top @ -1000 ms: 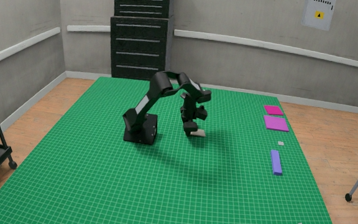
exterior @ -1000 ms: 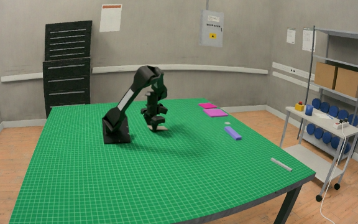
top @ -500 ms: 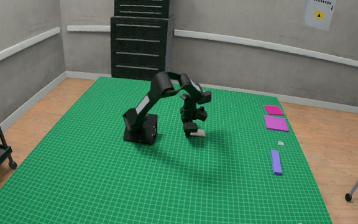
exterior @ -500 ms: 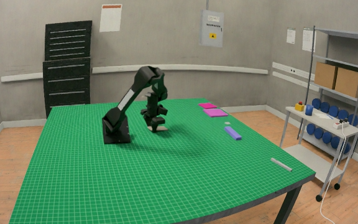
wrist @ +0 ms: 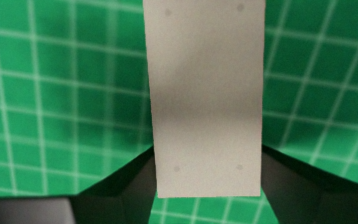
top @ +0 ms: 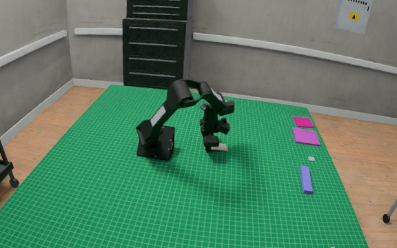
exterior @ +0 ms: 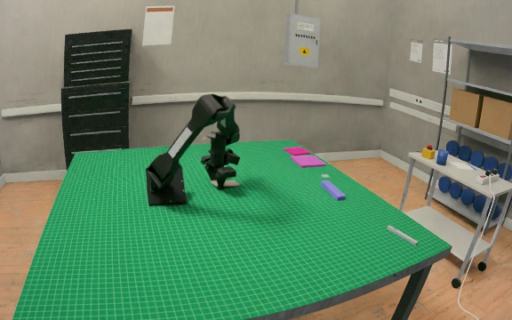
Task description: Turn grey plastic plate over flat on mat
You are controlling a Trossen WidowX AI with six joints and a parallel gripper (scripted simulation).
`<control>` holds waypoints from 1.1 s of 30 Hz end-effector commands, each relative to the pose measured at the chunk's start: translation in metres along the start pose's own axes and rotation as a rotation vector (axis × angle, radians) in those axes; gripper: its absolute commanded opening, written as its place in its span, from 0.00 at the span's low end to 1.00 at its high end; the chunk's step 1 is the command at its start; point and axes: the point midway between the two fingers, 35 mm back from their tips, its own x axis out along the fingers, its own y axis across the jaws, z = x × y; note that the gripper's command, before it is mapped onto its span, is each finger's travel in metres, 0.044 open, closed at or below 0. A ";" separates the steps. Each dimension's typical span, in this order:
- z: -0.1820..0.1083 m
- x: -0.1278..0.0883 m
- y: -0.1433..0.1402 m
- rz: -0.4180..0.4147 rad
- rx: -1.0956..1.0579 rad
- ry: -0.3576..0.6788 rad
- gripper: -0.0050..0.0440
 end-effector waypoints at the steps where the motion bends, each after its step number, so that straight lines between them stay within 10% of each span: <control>1: 0.001 0.000 -0.001 -0.001 0.002 -0.002 0.64; 4: 0.001 0.000 -0.001 -0.001 0.002 -0.002 0.64; 5: 0.001 0.000 -0.001 -0.001 0.002 -0.002 1.00; 33: 0.001 0.000 -0.001 -0.001 0.002 -0.002 1.00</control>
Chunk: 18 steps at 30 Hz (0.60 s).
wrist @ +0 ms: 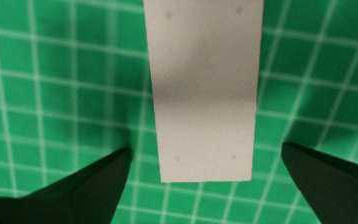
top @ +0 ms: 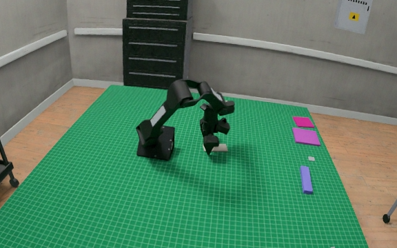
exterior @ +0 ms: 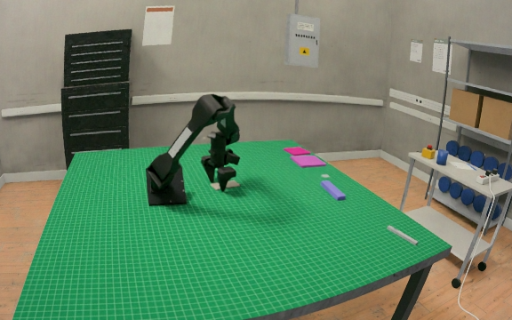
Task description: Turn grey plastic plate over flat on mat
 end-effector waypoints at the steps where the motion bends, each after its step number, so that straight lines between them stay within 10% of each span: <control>1: 0.001 0.000 -0.001 -0.001 0.002 -0.001 1.00; 18: 0.006 -0.008 -0.001 0.009 0.017 -0.020 1.00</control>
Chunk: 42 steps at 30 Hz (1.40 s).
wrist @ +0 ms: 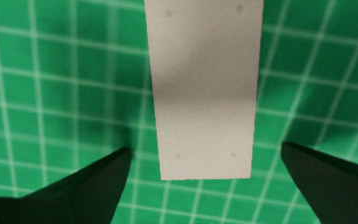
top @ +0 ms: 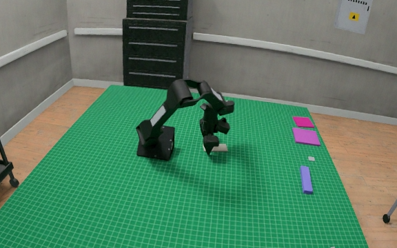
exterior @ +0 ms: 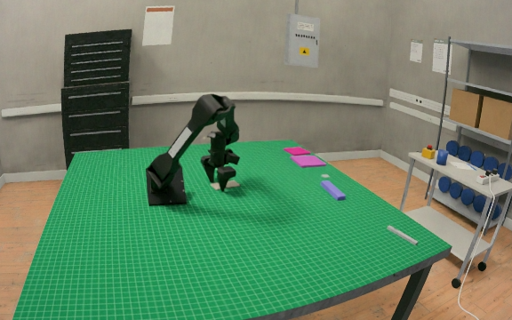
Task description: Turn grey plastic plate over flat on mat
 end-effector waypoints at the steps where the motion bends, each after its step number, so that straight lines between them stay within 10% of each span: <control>1: 0.008 -0.008 -0.002 0.015 0.025 -0.023 1.00; 42: 0.006 -0.059 -0.001 0.018 0.022 -0.023 1.00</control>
